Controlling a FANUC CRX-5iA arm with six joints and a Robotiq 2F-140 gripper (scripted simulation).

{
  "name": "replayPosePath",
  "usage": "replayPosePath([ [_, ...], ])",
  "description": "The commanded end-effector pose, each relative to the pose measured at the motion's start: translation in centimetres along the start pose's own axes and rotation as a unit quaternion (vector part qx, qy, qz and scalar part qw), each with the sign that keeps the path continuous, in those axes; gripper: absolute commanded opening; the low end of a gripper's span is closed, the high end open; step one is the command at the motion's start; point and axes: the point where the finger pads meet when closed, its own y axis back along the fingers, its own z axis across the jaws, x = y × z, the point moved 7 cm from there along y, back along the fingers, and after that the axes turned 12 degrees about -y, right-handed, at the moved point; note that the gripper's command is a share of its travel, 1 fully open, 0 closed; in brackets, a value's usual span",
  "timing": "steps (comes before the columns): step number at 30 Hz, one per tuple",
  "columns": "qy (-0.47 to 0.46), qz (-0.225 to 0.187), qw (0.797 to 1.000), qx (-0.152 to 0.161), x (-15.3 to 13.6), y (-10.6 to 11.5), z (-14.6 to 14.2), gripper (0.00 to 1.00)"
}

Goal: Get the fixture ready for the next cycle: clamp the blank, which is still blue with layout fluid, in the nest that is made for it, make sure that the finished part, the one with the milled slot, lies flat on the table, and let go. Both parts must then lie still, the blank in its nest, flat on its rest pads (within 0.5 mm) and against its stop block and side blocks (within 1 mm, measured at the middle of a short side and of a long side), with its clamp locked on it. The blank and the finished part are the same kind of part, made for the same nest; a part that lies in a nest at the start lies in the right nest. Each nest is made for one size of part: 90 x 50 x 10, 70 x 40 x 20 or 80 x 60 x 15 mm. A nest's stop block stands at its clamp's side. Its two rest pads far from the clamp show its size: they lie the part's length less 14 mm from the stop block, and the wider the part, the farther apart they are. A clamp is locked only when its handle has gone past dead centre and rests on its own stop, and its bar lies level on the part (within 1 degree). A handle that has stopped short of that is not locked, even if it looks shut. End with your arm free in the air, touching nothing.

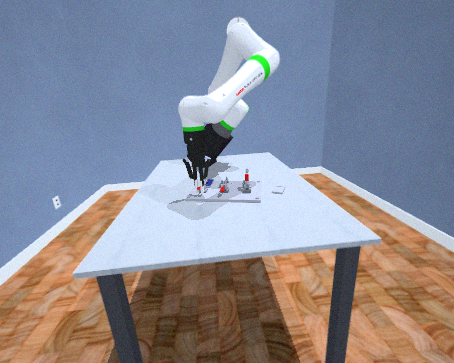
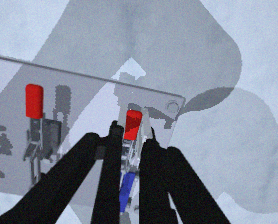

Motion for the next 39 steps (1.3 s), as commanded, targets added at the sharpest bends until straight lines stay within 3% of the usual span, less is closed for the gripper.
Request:
replayPosePath([
  [1,0.000,-0.001,1.000,0.000,-0.02,-0.08,0.02,0.00],
  [39,0.000,-0.001,1.000,0.000,0.11,-0.40,-0.01,0.00],
])
